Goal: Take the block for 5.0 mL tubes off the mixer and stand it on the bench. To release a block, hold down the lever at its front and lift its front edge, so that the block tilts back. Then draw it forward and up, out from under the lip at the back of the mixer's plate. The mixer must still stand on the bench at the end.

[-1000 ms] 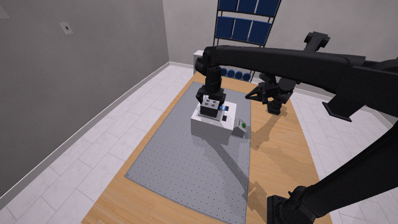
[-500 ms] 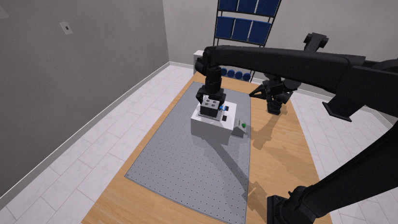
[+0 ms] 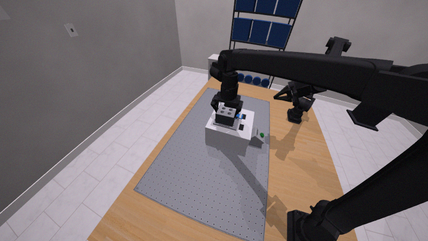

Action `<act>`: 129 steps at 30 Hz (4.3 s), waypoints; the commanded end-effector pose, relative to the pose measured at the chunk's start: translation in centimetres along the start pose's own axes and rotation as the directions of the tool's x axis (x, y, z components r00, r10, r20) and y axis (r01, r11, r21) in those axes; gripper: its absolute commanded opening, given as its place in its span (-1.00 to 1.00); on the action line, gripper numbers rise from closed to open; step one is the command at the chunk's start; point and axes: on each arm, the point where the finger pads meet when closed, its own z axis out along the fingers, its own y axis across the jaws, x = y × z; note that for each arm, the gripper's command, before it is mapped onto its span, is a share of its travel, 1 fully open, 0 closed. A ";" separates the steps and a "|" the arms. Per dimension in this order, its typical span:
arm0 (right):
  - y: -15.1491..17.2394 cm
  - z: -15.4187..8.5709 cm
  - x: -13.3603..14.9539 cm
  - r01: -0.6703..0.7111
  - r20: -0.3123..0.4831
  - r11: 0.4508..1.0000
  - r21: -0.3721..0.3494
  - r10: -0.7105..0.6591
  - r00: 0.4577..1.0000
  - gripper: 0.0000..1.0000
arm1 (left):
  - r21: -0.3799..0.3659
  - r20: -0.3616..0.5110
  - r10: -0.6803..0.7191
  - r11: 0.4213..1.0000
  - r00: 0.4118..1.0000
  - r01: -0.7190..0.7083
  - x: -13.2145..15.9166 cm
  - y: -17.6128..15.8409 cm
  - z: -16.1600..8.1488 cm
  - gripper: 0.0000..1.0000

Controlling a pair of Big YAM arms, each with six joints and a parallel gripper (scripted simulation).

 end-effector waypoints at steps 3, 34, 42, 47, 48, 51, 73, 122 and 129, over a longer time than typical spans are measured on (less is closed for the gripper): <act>1.3 -1.9 -3.7 -0.037 -0.007 0.999 -0.038 0.036 0.999 -1.00 | -0.019 0.033 0.016 1.000 0.999 -0.016 -1.5 -1.0 -3.2 -1.00; -13.5 0.1 -5.4 -0.023 -0.506 0.997 -0.070 -0.016 0.862 -1.00 | -0.020 0.034 0.018 1.000 0.999 -0.017 -1.7 -1.0 -3.2 -1.00; -17.6 0.8 -5.6 -0.025 -0.590 0.997 -0.078 -0.026 0.807 -1.00 | -0.020 0.035 0.018 1.000 0.999 -0.017 -1.7 -1.0 -3.2 -1.00; -20.1 1.3 -5.8 -0.028 -0.666 0.997 -0.065 -0.023 0.745 -1.00 | -0.020 0.035 0.018 1.000 0.999 -0.018 -1.8 -1.0 -3.2 -1.00; -20.1 1.3 -5.8 -0.028 -0.666 0.997 -0.065 -0.023 0.745 -1.00 | -0.020 0.035 0.018 1.000 0.999 -0.018 -1.8 -1.0 -3.2 -1.00; -21.2 1.5 -5.7 -0.024 -0.706 0.997 -0.075 -0.036 0.707 -1.00 | -0.020 0.035 0.018 1.000 0.999 -0.018 -1.8 -1.0 -3.2 -1.00; -31.2 3.2 -5.0 -0.027 -0.785 0.997 -0.068 -0.037 0.619 -1.00 | -0.014 0.037 0.020 1.000 0.999 -0.019 -2.0 -1.0 -3.4 -1.00; -30.3 3.6 -6.1 -0.048 -0.768 0.999 -0.019 0.016 0.640 -1.00 | 0.003 0.049 0.018 1.000 0.999 -0.018 -1.7 -0.9 -3.1 -1.00; -30.0 3.5 -6.4 -0.033 -0.764 0.999 -0.037 -0.007 0.646 -1.00 | 0.014 0.039 0.028 1.000 0.999 -0.028 -1.5 -1.7 -2.4 -1.00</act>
